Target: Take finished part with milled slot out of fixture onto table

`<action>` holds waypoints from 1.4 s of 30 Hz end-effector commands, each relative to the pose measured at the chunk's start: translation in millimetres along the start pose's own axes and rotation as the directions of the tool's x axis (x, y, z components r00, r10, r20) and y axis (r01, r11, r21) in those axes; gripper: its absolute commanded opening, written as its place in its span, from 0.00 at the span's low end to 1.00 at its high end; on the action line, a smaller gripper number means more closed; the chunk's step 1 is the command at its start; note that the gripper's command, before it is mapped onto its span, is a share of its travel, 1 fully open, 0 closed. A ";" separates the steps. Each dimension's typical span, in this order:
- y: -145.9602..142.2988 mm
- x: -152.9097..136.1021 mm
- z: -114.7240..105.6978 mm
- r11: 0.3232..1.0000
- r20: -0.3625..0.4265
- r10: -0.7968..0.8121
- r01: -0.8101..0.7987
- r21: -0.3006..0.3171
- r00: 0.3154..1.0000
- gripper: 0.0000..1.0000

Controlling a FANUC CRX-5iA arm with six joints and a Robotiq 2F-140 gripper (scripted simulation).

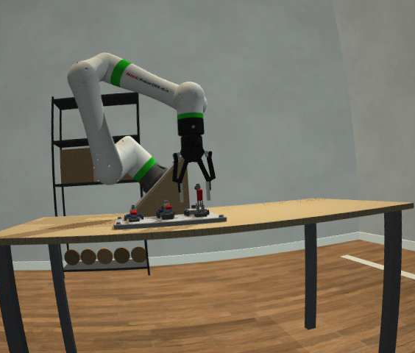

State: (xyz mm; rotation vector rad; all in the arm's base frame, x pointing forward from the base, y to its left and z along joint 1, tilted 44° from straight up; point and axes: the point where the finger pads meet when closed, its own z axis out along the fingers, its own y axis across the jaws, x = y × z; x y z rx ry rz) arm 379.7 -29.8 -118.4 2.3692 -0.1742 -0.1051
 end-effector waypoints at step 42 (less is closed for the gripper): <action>-0.3 0.2 20.5 1.000 0.000 0.000 0.000 0.000 1.000 0.58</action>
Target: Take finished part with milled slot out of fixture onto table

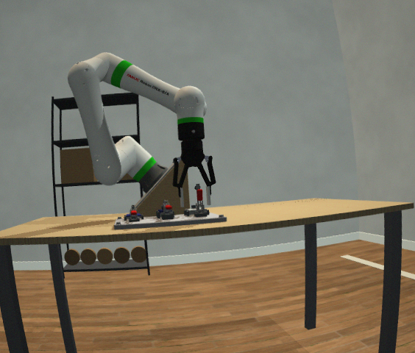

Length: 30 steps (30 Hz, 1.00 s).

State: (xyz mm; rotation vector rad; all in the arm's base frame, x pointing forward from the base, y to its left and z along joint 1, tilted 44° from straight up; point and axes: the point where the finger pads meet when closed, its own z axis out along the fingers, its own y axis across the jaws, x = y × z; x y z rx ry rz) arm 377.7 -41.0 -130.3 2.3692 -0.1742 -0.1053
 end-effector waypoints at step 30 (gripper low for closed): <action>-0.2 0.2 15.7 1.000 0.000 0.000 0.000 0.000 1.000 0.58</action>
